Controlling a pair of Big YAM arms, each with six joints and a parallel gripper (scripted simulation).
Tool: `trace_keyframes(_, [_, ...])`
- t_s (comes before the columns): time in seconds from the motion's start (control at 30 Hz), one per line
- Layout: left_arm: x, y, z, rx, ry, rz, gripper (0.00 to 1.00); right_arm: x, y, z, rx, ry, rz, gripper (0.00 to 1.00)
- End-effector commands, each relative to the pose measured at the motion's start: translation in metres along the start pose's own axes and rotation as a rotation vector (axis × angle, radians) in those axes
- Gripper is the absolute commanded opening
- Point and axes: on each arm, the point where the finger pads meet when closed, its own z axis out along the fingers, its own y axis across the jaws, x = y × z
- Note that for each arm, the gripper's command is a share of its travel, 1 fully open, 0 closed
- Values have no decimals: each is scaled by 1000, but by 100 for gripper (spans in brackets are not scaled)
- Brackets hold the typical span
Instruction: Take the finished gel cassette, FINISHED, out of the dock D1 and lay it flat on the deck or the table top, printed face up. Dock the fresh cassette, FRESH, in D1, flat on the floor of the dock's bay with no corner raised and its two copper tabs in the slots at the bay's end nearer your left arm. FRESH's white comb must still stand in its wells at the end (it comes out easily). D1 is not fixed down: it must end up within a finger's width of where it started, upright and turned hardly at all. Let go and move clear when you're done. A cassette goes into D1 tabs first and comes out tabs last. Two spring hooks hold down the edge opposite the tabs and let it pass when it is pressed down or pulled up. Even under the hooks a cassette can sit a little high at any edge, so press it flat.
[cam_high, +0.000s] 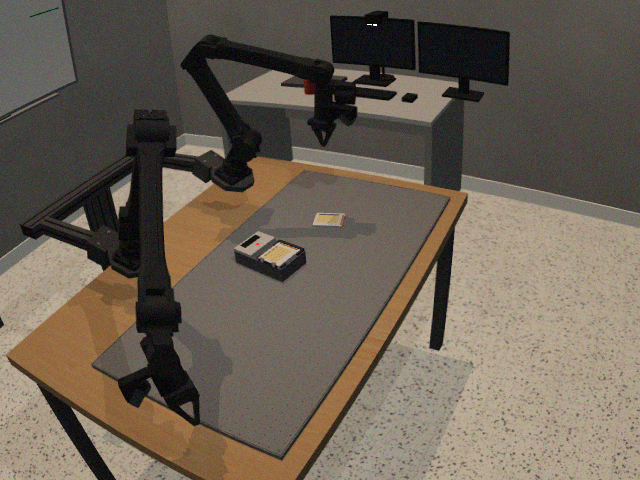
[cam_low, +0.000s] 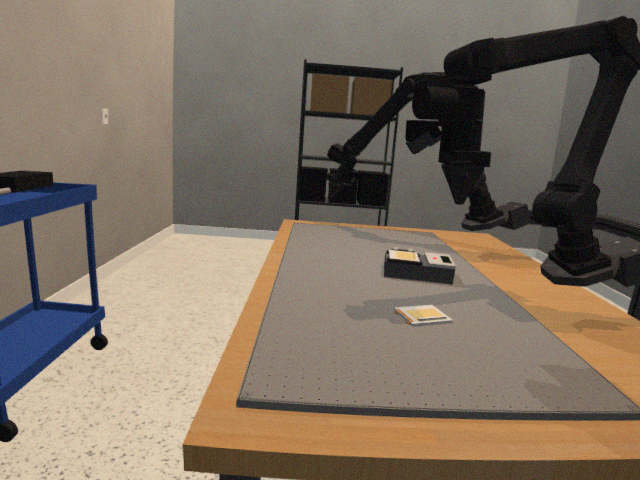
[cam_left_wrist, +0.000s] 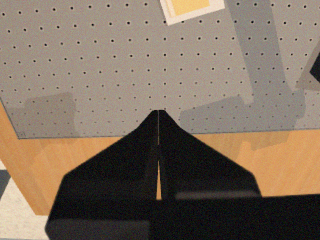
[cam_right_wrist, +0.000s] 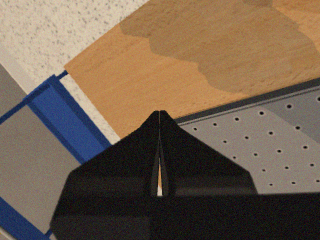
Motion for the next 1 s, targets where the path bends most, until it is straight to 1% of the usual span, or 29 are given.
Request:
trace_keyframes(0.0, [-25,4,-23,-26,-63,-16,0,1,6,-4,-12,-1,-3,0])
trace_keyframes(0.33, [-25,4,-23,-26,-63,-16,0,1,6,-4,-12,-1,-3,0])
trace_keyframes(0.8, [-25,4,-23,-26,-63,-16,0,50,-19,-47,86,15,-459,0])
trace_keyframes(0.87, [-25,4,-23,-26,-63,-16,0,50,-19,-47,86,15,-459,0])
trace_keyframes(0.97, [-25,4,-23,-26,-63,-16,0,59,-25,-57,106,24,-556,0])
